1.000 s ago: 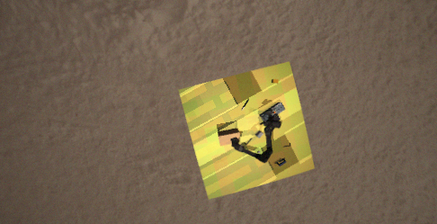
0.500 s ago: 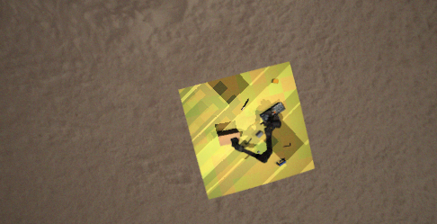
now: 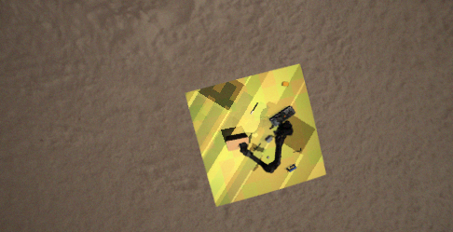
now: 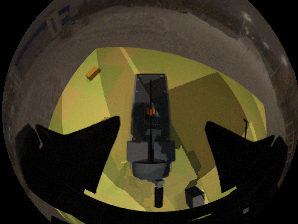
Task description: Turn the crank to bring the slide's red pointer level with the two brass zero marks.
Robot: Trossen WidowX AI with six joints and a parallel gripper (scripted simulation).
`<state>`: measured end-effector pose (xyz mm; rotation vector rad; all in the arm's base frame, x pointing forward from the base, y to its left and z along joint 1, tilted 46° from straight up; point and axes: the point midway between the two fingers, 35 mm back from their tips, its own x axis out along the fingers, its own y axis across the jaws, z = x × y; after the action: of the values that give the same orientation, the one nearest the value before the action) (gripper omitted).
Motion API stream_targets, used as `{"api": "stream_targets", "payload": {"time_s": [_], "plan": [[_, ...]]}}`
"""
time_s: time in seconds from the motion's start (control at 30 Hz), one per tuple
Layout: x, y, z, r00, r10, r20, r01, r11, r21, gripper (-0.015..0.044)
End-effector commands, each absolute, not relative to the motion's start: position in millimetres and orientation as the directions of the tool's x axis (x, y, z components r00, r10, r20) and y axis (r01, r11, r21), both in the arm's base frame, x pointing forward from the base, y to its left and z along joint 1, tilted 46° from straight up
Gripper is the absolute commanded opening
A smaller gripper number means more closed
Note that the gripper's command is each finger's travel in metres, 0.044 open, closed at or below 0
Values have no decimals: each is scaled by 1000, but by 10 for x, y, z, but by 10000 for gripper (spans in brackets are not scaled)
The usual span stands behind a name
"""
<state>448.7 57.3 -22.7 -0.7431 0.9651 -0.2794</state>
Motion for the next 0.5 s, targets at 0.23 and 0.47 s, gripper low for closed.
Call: {"api": "stream_targets", "payload": {"time_s": [0.23,0.47], "plan": [[3913,577,-74,554,-507,-660,-134,728,-672,440],[3543,543,-8,554,-490,-673,-165,728,-666,440]]}}
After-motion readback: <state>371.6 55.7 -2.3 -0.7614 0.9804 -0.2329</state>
